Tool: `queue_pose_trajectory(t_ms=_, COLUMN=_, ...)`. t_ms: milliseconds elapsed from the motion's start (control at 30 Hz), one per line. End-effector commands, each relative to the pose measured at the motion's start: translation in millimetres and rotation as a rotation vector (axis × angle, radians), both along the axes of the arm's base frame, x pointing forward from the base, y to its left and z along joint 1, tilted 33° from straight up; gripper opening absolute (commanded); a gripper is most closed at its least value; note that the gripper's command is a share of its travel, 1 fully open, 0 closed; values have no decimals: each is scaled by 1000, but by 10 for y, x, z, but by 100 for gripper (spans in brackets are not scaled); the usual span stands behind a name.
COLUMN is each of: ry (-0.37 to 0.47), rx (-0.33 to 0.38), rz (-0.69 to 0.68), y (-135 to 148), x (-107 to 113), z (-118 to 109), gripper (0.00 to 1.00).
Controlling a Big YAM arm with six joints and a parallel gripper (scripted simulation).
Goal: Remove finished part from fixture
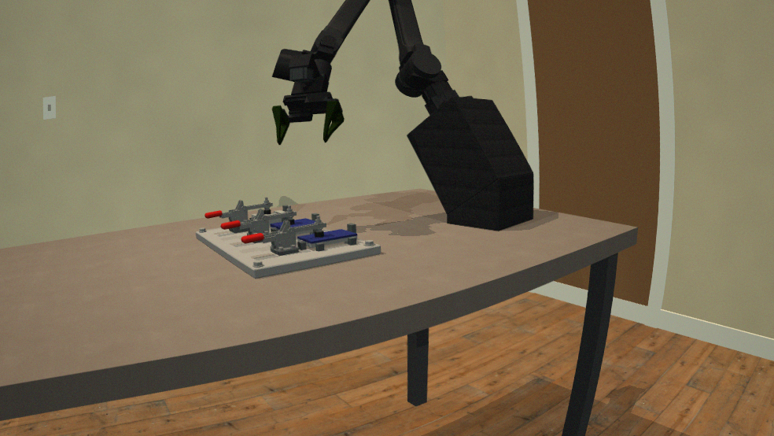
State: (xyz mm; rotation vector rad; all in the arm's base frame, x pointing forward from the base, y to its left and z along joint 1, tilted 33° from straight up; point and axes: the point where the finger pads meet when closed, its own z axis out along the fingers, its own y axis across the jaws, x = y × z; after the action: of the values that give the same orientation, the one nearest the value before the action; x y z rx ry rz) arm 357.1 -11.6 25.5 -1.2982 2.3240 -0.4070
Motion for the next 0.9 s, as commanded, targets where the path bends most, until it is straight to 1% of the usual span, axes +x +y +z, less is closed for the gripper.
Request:
queue_pose_trajectory(t_ms=0, ry=-13, rx=-4, rz=-17, y=-72, x=58, z=-6, gripper=100)
queue_pose_trajectory(t_ms=700, ry=-17, rx=-3, rz=-20, y=-75, x=81, z=11, gripper=100)
queue_pose_trajectory(t_ms=733, ry=-33, rx=1, rz=-37, y=-83, x=172, z=85, gripper=100)
queue_pose_trajectory(t_ms=767, ry=-7, rx=2, rz=-53, y=-91, x=155, z=78, gripper=100)
queue_pose_trajectory(t_ms=833, ry=17, rx=4, rz=-93, y=-20, x=198, z=96, gripper=100)
queue_pose_trajectory(t_ms=867, ry=34, rx=3, rz=-147, y=-47, x=228, z=112, gripper=100)
